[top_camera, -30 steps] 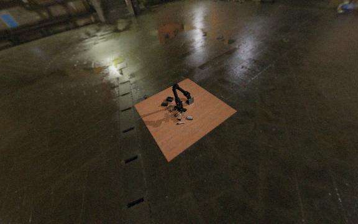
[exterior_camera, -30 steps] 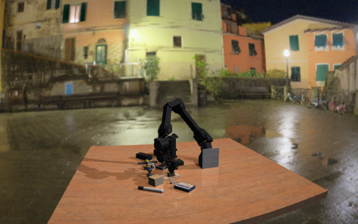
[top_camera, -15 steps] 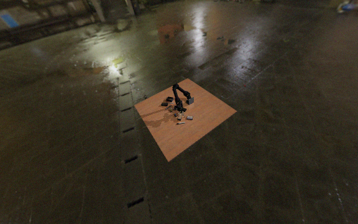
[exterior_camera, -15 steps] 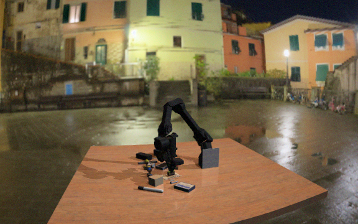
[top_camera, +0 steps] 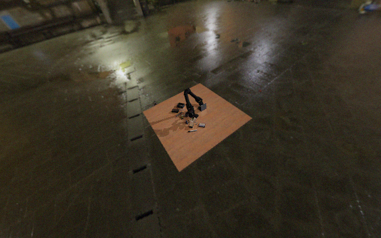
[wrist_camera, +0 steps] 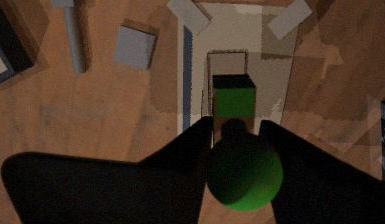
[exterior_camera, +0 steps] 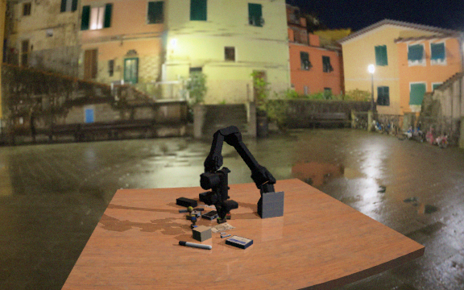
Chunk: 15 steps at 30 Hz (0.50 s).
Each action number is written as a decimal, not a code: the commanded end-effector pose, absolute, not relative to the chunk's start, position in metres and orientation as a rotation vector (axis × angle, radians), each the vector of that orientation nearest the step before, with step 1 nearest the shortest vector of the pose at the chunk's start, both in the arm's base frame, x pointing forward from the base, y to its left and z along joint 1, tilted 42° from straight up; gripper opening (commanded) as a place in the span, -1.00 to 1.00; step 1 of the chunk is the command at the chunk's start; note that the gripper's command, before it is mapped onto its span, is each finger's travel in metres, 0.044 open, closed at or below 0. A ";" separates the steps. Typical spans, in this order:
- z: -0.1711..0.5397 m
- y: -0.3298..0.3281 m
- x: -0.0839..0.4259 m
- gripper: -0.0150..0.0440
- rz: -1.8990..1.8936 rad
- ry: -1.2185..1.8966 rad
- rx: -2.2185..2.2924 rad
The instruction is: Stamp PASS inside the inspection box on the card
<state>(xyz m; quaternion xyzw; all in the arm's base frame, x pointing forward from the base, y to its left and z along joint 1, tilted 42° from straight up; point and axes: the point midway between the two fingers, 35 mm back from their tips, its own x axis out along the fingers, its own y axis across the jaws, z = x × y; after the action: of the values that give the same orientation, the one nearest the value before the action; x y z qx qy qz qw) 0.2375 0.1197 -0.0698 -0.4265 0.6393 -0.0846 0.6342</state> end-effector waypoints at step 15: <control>-0.044 0.142 0.234 -0.49 -0.189 1.452 -0.957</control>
<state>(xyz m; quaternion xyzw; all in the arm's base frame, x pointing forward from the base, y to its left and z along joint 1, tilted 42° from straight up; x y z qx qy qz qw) 0.2339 0.1353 -0.0514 -0.4264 0.6393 -0.0845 0.6343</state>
